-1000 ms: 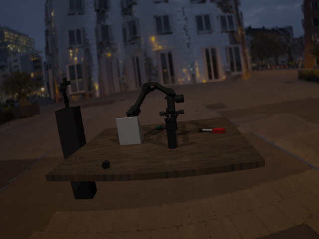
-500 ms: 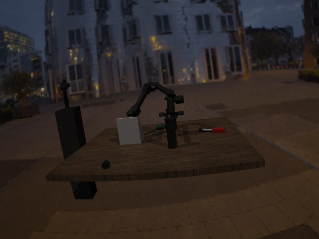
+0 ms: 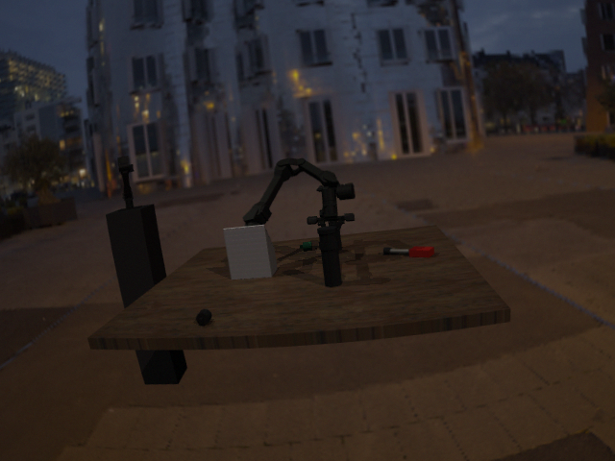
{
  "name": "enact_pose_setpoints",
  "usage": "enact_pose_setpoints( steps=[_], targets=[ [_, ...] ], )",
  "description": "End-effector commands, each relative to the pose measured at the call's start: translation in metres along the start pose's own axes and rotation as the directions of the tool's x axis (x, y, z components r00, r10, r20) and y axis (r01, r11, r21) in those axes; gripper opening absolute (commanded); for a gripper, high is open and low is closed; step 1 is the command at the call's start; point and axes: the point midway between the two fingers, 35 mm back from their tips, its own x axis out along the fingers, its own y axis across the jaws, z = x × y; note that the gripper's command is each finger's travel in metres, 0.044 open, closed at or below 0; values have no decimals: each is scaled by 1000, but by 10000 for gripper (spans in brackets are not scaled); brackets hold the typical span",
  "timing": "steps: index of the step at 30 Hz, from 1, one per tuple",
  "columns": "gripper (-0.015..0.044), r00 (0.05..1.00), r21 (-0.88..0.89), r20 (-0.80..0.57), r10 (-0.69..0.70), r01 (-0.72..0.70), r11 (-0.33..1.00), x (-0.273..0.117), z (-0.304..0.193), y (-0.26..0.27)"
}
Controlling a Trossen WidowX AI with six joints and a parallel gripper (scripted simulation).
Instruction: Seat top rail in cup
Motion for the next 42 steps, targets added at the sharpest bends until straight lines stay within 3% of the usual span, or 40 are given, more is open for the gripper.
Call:
enact_pose_setpoints(
  steps=[1,42],
  targets=[
    [0,1000,1,-17,-4,4,1000,-2,-6,0],
    [0,1000,4,-9,1,-1,1000,-3,-2,1]
  ],
)
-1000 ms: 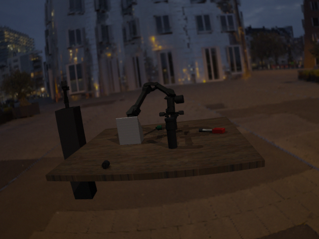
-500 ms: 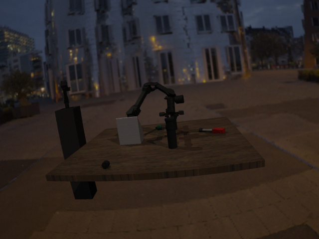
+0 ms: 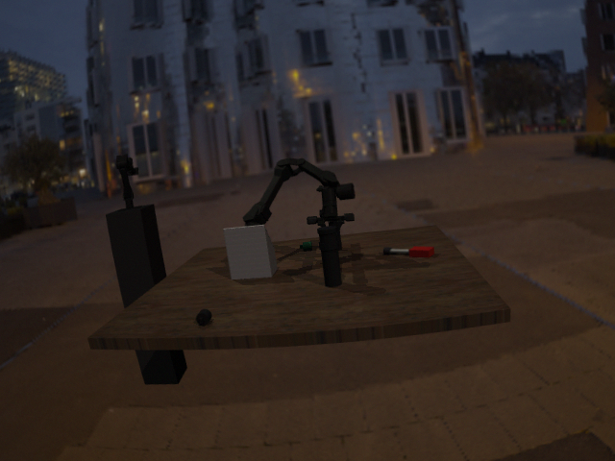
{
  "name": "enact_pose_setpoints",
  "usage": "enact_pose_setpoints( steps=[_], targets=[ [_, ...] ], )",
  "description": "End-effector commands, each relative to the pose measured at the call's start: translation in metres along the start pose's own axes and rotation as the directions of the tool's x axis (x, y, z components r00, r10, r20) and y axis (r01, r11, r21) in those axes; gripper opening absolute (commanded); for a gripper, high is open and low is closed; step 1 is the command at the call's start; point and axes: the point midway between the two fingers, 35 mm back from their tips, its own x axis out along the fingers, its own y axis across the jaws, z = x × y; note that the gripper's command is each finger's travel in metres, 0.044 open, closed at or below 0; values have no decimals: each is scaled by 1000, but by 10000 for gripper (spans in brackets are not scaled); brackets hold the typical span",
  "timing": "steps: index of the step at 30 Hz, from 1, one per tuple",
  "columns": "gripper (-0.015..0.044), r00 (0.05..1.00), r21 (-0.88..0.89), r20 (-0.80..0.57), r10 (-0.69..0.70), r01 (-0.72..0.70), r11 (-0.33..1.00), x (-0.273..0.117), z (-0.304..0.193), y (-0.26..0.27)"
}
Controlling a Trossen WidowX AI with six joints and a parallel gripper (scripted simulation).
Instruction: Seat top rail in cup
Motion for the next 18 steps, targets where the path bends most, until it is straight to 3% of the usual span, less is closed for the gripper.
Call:
enact_pose_setpoints(
  steps=[1,18],
  targets=[
    [0,1000,3,-9,-1,1,1000,-3,-2,1],
    [0,1000,4,-14,-1,1,1000,-6,-4,2]
  ],
)
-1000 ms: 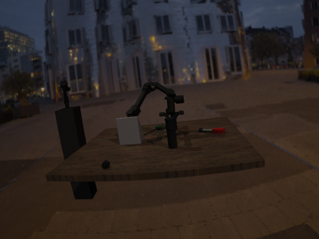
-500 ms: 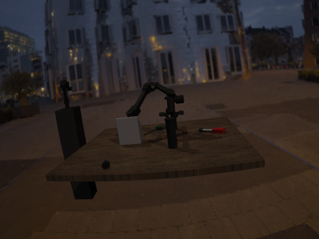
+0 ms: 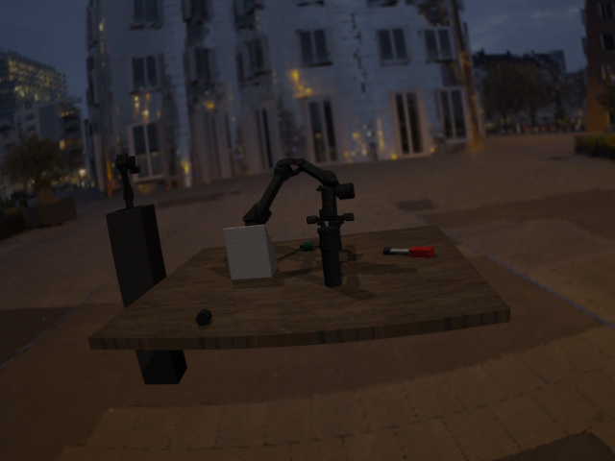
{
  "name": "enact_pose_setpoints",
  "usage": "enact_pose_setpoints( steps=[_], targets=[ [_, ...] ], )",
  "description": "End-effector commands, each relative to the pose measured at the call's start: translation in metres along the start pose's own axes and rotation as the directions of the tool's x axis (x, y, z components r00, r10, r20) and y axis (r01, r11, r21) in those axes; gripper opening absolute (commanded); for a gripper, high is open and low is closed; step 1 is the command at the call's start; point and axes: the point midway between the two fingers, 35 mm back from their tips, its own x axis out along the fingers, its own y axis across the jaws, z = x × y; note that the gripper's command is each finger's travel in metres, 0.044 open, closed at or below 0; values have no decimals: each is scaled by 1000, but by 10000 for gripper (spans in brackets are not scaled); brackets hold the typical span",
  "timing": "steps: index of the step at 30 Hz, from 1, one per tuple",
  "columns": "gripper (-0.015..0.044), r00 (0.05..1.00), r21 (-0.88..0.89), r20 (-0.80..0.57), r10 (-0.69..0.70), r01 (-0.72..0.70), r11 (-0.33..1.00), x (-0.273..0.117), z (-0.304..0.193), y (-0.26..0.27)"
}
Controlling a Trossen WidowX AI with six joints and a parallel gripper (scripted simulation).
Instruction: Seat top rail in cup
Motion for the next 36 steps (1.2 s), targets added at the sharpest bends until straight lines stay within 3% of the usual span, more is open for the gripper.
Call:
enact_pose_setpoints(
  steps=[1,36],
  targets=[
    [0,1000,0,-12,-5,5,1000,-4,-4,0],
    [0,1000,-3,0,1,-1,1000,-2,-8,0]
  ],
)
